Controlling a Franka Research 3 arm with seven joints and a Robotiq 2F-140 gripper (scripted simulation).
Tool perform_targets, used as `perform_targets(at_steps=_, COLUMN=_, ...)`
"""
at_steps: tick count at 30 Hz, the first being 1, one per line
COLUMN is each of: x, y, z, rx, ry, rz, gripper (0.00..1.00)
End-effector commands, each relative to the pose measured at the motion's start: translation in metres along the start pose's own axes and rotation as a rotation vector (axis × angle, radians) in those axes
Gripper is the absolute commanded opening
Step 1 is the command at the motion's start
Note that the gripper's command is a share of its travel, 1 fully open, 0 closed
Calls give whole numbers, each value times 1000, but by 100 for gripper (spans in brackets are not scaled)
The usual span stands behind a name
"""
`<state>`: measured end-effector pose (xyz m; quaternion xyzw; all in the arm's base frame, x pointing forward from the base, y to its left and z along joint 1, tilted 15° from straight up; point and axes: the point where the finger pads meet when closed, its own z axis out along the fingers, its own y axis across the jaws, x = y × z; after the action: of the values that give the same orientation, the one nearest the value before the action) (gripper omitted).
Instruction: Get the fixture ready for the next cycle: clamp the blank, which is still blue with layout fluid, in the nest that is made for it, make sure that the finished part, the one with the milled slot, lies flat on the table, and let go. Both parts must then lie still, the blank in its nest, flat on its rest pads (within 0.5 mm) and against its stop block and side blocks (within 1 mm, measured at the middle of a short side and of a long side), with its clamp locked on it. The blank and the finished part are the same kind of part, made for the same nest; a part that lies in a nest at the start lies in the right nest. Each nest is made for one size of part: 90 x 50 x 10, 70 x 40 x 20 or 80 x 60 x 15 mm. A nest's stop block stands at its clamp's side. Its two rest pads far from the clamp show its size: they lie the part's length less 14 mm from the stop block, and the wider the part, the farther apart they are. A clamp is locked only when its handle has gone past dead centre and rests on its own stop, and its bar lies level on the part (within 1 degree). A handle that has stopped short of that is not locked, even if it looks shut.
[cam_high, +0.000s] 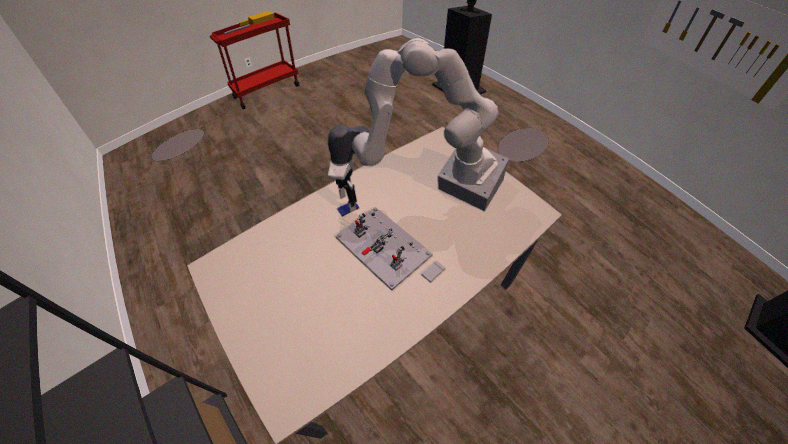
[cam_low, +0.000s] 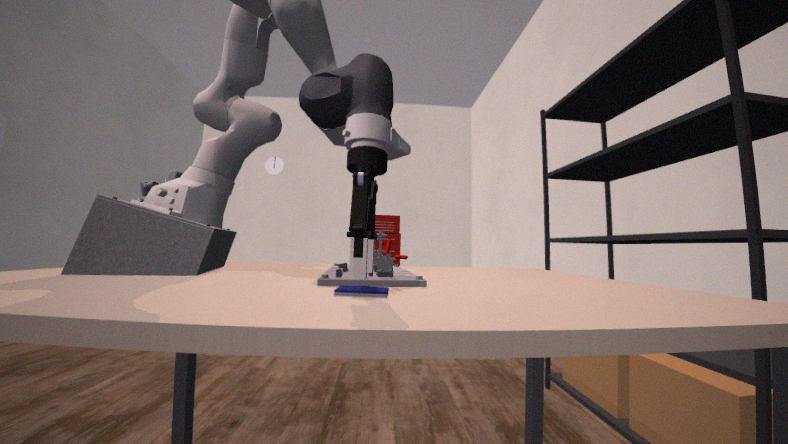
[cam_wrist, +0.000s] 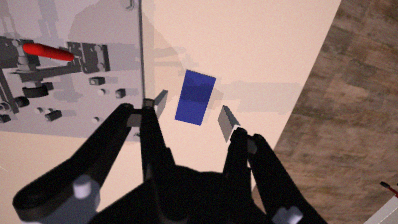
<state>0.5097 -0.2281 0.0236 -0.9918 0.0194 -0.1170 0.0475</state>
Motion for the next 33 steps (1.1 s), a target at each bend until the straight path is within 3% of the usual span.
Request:
perform_targets(at_steps=1, x=2, y=0, z=5, rx=0, ry=5, rz=5, gripper=58)
perform_targets(at_steps=11, x=4, y=0, z=22, rx=0, ry=5, rz=5, gripper=58)
perform_targets(at_steps=27, x=4, y=0, z=24, rx=0, ry=5, rz=5, gripper=58)
perform_targets(at_steps=28, x=4, y=0, z=24, rx=0, ry=5, rz=5, gripper=0)
perform_targets(at_steps=33, x=4, y=0, z=24, rx=0, ry=5, rz=5, gripper=0)
